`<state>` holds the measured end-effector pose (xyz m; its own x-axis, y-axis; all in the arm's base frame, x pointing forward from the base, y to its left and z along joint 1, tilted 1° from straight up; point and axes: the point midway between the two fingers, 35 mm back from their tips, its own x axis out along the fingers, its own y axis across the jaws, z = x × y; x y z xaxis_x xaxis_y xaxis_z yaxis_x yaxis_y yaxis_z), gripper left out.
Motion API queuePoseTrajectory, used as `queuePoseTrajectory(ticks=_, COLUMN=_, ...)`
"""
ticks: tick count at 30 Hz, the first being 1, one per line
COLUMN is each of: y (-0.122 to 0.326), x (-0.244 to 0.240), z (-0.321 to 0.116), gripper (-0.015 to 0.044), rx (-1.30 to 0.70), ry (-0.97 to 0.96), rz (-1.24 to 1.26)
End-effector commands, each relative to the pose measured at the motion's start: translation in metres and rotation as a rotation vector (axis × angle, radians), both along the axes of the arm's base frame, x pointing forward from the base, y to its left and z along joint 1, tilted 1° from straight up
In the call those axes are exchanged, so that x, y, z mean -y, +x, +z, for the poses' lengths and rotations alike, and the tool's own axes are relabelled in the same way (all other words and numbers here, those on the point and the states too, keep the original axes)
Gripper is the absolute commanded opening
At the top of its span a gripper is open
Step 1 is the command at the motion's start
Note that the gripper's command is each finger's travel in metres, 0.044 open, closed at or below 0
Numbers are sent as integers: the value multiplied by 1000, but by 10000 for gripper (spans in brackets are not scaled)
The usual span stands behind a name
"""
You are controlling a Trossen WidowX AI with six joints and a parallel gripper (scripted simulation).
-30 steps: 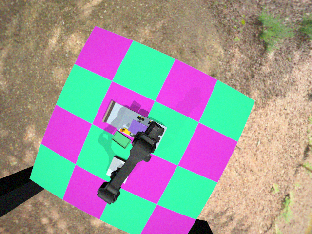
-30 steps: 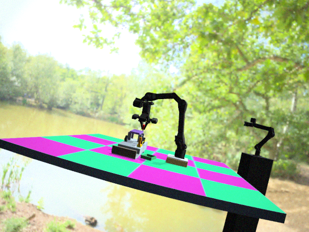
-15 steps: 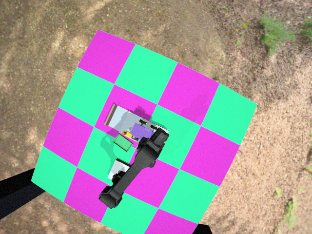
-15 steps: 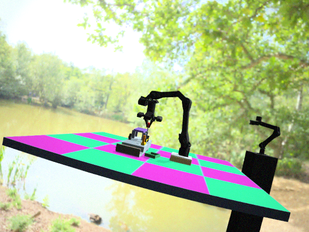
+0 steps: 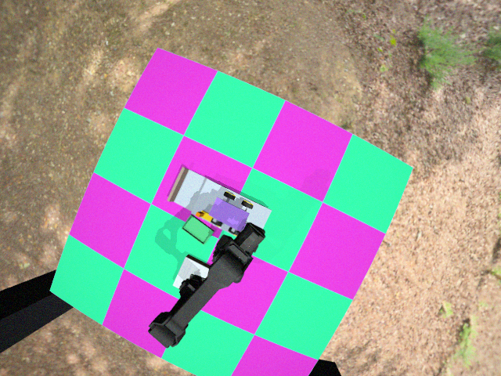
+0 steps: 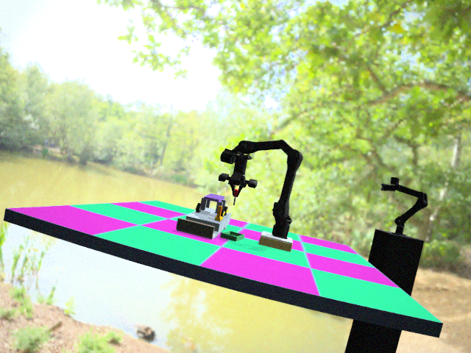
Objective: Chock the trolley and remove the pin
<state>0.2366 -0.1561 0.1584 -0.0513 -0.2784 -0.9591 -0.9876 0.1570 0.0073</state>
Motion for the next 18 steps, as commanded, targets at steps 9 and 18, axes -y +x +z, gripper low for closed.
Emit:
queuePoseTrajectory(ticks=9, y=-28, x=-4, z=3, gripper=0, rx=7, ry=-2, rz=5)
queuePoseTrajectory(ticks=18, y=-21, x=-32, z=-3, gripper=0, rx=7, ry=1, rz=5)
